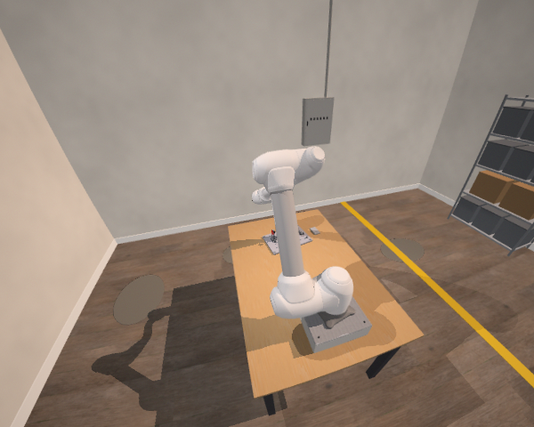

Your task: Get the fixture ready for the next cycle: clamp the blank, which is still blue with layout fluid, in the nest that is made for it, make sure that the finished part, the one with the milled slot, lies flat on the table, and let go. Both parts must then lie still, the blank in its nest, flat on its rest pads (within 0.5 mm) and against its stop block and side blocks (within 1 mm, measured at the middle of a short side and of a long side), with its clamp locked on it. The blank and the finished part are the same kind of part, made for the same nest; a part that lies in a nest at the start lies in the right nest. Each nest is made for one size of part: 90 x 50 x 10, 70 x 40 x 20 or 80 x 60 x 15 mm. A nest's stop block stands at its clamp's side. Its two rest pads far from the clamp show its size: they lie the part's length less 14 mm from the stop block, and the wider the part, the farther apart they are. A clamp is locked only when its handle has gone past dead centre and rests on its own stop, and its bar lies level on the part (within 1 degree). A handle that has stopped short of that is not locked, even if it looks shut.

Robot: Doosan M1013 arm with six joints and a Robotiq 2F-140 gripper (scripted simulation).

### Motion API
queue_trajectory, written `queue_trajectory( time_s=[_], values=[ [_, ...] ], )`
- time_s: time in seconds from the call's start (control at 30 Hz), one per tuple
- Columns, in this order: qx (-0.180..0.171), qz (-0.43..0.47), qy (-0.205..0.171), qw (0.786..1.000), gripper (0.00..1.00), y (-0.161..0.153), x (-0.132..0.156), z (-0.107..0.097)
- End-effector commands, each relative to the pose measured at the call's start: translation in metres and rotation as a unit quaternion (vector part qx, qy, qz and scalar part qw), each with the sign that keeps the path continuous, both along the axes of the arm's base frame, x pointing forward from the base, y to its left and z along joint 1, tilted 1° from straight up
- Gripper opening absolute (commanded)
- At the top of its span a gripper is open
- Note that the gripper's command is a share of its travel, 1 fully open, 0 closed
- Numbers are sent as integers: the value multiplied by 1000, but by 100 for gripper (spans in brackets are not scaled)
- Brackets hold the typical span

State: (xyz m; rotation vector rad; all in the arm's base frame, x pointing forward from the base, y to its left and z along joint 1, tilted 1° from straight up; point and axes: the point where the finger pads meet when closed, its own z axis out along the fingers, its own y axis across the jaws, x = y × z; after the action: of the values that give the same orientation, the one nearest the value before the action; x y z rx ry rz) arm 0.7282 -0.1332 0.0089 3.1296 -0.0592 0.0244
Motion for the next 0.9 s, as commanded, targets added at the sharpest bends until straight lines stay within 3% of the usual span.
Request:
queue_trajectory(
  time_s=[0.0, 0.87],
  values=[
    [0, 0, 0, 1000, 0, 0, 0, 0],
    [0, 0, 0, 1000, 0, 0, 4, 0]
  ],
)
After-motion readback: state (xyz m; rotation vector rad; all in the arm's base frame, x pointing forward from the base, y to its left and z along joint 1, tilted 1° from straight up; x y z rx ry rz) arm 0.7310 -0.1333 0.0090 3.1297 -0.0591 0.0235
